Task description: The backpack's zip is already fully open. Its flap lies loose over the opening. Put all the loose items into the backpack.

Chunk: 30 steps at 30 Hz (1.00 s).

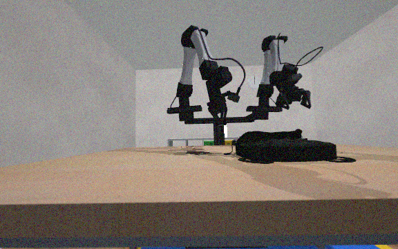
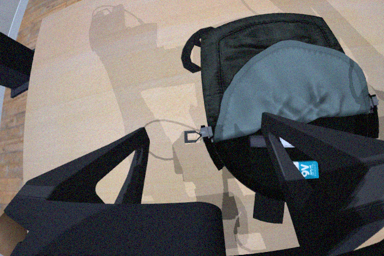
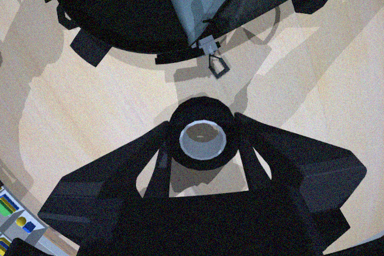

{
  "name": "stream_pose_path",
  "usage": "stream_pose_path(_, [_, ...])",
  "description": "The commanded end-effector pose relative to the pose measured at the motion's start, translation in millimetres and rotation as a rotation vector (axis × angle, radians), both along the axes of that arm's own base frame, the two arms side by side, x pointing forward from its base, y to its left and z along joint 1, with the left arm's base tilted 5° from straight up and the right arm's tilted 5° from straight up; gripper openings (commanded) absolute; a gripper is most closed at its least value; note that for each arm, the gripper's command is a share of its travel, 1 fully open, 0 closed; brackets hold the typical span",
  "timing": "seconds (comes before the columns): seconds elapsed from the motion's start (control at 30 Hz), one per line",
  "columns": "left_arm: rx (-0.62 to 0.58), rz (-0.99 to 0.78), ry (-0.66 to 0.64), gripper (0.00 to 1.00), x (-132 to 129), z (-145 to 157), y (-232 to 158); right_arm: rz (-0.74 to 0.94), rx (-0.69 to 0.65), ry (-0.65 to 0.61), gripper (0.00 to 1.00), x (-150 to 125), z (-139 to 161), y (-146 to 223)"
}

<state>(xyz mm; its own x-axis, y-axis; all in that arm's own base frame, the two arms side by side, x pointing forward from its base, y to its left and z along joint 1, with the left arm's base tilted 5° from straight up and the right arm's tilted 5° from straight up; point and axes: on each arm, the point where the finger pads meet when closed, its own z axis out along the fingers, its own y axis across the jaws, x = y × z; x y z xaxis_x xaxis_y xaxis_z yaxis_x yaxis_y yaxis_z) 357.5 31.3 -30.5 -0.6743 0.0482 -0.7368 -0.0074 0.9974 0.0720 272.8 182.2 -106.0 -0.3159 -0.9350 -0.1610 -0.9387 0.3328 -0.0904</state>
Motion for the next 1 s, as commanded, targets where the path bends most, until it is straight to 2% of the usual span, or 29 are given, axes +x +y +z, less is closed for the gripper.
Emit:
stream_pose_path(0.0, [-0.001, -0.012, -0.024, 0.9, 3.7, 7.5, -0.7, 0.024, -0.022, 0.011, 0.42, -0.5, -3.3, 30.1])
stream_pose_path(0.17, [-0.001, -0.012, -0.024, 0.9, 3.7, 7.5, -0.7, 0.123, -0.029, 0.016, 0.42, -7.5, -6.9, 80.0])
stream_pose_path(0.97, [-0.001, -0.012, -0.024, 0.9, 3.7, 7.5, -0.7, 0.196, -0.019, 0.003, 0.42, -6.2, -54.3, 110.4])
